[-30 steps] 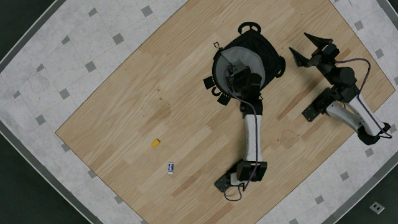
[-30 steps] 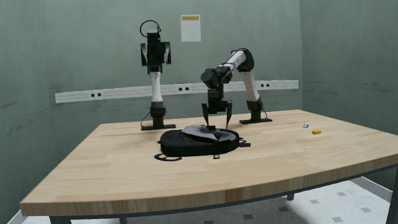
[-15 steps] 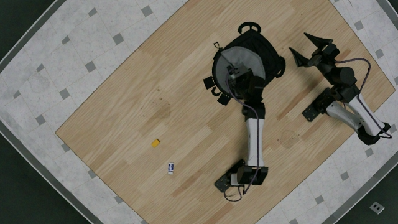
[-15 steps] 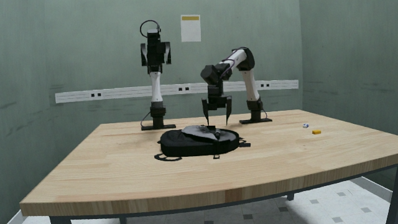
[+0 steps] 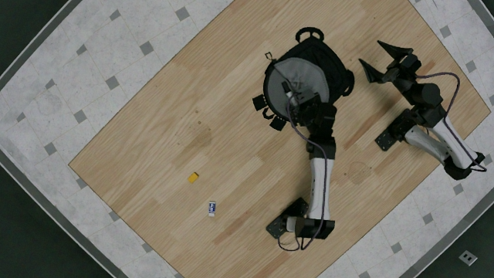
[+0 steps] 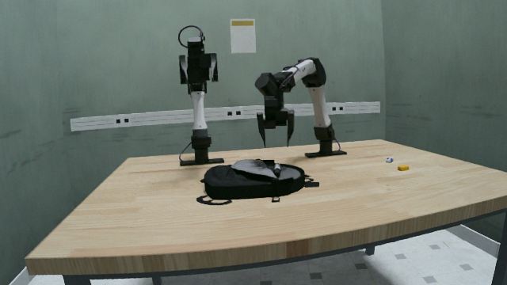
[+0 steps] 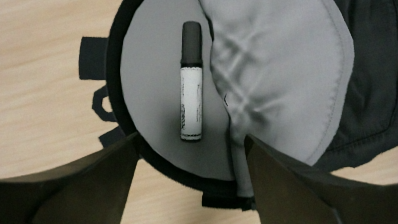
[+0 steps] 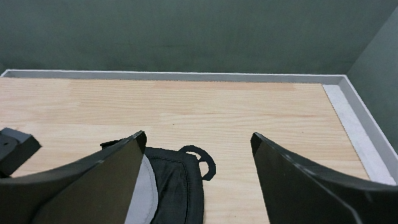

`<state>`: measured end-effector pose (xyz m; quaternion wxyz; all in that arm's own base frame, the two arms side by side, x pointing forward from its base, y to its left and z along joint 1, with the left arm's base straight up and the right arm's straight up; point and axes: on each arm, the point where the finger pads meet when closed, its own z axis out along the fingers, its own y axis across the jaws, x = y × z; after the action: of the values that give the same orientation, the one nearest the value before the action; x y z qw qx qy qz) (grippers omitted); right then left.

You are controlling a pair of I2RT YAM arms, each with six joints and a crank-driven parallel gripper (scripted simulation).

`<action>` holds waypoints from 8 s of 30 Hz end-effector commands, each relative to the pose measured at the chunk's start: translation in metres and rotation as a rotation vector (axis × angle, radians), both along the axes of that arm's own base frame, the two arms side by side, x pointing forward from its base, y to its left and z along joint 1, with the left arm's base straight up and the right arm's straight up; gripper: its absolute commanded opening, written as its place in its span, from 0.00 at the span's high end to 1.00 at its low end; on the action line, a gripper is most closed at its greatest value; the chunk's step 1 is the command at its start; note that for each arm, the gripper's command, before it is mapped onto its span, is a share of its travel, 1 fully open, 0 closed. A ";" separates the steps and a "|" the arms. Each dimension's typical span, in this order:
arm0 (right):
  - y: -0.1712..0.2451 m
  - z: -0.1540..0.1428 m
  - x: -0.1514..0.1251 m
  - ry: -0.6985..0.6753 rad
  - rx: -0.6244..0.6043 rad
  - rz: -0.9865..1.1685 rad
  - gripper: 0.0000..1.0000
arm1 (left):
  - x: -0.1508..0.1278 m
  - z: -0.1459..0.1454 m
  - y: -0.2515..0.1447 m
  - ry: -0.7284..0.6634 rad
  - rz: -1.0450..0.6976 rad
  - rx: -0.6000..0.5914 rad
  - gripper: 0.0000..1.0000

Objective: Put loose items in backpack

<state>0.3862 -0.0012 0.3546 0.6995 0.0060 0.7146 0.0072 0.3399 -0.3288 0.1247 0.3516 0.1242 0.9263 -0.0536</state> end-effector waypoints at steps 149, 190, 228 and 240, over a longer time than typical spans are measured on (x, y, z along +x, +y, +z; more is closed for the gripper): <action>0.000 0.005 -0.001 -0.014 -0.001 0.002 0.10 | -0.085 -0.108 0.533 0.010 -0.572 0.040 0.82; 0.000 0.005 -0.001 -0.014 -0.001 0.002 0.10 | -0.086 0.021 0.532 0.000 -0.570 0.066 0.82; 0.000 0.005 -0.001 -0.014 -0.001 0.002 0.10 | -0.006 0.008 0.246 0.005 -0.246 0.021 0.82; 0.000 0.005 -0.001 -0.014 -0.001 0.002 0.10 | 0.024 0.015 0.146 -0.010 -0.134 0.006 0.82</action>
<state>0.3862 -0.0012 0.3546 0.6995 0.0060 0.7146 0.0072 0.3333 -0.1669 0.1243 0.3186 0.2636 0.9035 -0.1127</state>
